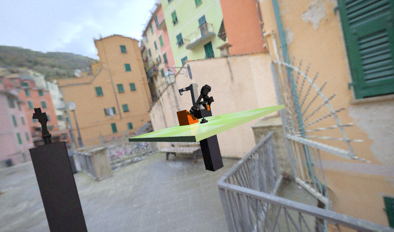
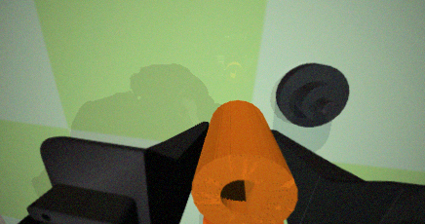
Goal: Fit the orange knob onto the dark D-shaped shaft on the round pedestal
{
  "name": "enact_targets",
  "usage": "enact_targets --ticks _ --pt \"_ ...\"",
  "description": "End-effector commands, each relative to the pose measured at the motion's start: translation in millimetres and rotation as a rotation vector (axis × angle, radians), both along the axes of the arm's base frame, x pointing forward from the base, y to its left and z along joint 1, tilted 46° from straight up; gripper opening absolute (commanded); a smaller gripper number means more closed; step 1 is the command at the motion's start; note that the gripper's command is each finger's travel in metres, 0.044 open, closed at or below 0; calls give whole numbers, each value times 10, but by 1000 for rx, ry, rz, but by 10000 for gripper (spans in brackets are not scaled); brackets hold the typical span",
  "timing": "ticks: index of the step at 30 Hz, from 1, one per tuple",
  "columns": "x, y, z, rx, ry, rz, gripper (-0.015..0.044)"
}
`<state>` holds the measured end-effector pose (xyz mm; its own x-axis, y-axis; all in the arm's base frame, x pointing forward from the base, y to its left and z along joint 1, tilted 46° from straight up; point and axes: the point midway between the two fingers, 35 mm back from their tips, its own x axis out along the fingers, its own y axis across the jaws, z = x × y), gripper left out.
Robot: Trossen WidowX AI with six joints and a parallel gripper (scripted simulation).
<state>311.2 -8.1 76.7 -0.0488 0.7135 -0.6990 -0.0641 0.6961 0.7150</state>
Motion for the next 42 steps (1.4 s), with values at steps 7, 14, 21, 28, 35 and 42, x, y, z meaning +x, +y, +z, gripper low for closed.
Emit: enact_targets --ticks 7,14,21,28,35,42 --pt "65 -178 -291 -7 -14 -1 0" --pt "80 -274 -502 -8 -14 -1 0" --pt "80 -365 -715 -8 -15 -1 0" --pt "66 -449 -924 -7 -15 0 0" --pt "63 -417 -984 -7 -15 0 0" --pt "53 -272 -1125 -6 -15 0 0"
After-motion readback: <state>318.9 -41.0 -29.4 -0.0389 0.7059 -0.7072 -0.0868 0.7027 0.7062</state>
